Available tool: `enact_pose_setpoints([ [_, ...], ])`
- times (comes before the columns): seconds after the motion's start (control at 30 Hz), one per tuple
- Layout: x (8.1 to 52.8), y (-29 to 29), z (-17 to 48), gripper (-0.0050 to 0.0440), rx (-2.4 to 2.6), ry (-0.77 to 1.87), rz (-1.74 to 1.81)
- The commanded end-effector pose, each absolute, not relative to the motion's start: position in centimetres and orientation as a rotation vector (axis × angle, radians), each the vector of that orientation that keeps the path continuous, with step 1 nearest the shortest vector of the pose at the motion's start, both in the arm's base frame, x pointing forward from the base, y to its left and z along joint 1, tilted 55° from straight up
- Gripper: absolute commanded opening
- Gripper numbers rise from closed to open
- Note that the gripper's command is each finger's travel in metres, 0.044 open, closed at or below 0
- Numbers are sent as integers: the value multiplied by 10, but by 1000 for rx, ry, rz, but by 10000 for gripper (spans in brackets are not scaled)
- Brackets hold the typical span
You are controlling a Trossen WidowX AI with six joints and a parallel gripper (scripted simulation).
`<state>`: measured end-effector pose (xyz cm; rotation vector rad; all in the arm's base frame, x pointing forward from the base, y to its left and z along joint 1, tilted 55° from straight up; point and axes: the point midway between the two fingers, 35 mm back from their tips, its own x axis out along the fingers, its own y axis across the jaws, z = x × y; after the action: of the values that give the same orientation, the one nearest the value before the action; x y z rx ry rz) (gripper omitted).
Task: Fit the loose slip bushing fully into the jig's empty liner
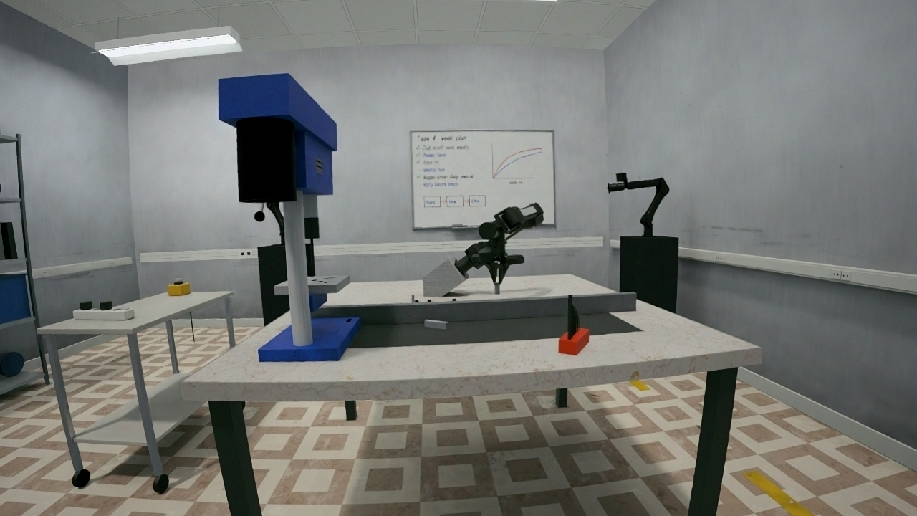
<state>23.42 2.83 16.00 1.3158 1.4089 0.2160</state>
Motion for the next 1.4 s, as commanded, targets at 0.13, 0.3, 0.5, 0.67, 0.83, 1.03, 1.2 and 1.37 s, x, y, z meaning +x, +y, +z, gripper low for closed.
enact_pose_setpoints([
  [0.13, 239, 23, 160, -50, 1308, 1397, 214],
  [0.3, 247, 11, 150, -50, 1303, 1397, 207],
  [0.5, 257, -8, 133, -50, 1298, 1399, 199],
  [0.67, 262, -18, 124, -50, 1296, 1400, 197],
  [0.83, 267, -34, 108, -50, 1294, 1401, 195],
  [1.03, 272, -53, 87, -50, 1293, 1403, 196],
  [1.2, 273, -62, 75, -50, 1293, 1404, 198],
  [1.37, 274, -77, 56, -50, 1294, 1405, 203],
])
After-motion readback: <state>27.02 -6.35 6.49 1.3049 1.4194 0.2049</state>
